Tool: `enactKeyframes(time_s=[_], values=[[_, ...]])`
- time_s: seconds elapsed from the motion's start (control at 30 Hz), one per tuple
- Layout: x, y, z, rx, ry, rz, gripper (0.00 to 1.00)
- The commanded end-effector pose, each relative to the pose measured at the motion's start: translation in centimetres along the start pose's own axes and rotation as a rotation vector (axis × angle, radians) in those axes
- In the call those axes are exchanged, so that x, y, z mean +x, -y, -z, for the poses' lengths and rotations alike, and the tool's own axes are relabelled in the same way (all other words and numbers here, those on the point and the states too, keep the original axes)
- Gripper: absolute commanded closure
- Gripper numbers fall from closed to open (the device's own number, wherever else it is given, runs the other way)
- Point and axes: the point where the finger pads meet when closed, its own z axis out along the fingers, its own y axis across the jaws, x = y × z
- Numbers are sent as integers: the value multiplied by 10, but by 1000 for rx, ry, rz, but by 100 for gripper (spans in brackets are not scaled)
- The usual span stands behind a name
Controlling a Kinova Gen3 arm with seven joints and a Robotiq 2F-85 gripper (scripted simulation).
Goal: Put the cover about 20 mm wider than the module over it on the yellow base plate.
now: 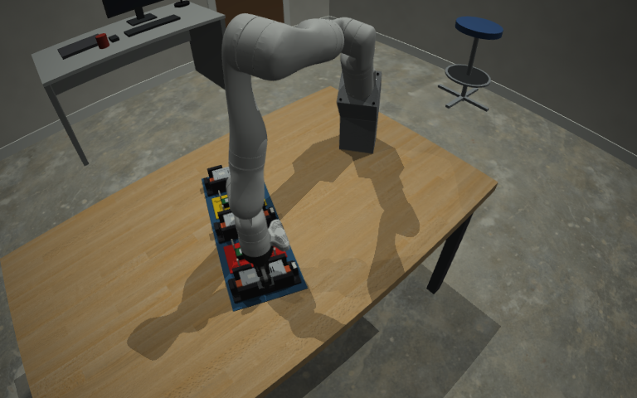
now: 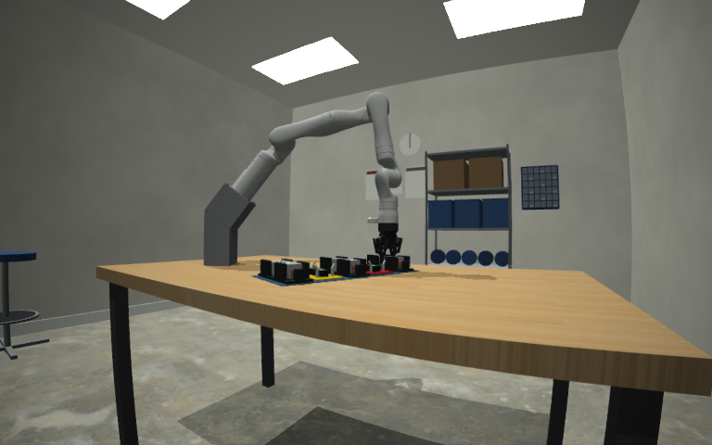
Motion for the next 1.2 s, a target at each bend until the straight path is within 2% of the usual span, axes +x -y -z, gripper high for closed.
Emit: enactKeyframes(time_s=[0.0, 0.3, 0.57, 0.87, 1.17], values=[[-1, -1, 4, -1, 1, 0, 100], [0, -1, 31, -1, 1, 0, 100], [-1, 0, 30, -1, 1, 5, 100], [0, 0, 57, -1, 1, 5, 100], [-4, 0, 55, -2, 7, 9, 99]])
